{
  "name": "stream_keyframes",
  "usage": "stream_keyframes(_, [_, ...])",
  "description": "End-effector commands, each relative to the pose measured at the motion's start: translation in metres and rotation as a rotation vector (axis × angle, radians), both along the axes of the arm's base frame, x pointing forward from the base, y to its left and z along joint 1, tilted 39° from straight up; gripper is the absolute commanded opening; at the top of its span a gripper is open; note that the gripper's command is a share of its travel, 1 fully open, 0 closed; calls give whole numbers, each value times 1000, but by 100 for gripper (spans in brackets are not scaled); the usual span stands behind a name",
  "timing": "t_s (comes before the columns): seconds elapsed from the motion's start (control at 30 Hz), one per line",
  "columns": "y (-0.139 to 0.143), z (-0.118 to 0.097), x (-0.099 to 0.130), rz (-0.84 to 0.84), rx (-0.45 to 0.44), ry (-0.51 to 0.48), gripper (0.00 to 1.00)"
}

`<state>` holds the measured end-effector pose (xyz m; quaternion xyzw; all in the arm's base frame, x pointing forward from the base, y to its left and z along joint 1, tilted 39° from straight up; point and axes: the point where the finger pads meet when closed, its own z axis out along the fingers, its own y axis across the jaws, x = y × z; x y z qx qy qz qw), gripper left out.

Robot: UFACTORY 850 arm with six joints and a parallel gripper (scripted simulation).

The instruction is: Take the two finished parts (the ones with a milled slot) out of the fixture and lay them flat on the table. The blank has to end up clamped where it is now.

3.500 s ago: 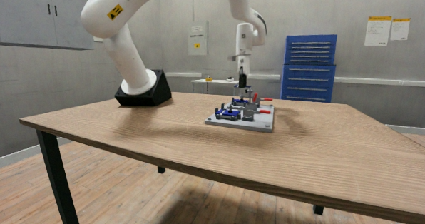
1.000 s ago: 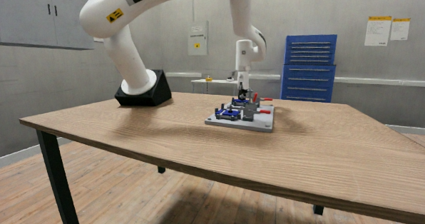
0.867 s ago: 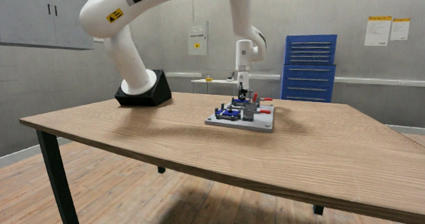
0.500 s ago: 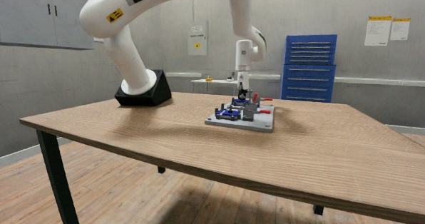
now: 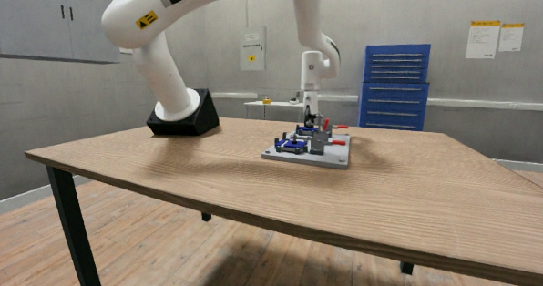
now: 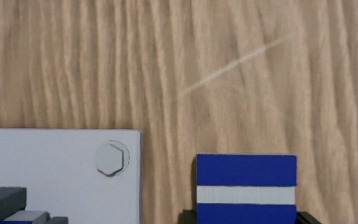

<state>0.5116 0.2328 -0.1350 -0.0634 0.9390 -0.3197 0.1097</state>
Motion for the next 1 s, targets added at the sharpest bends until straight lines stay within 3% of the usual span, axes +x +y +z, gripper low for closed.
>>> stream_keyframes(0.0, [1,0,1,1,1,-1,0])
stream_keyframes(0.97, [-3,-5,2,1,1,-1,0])
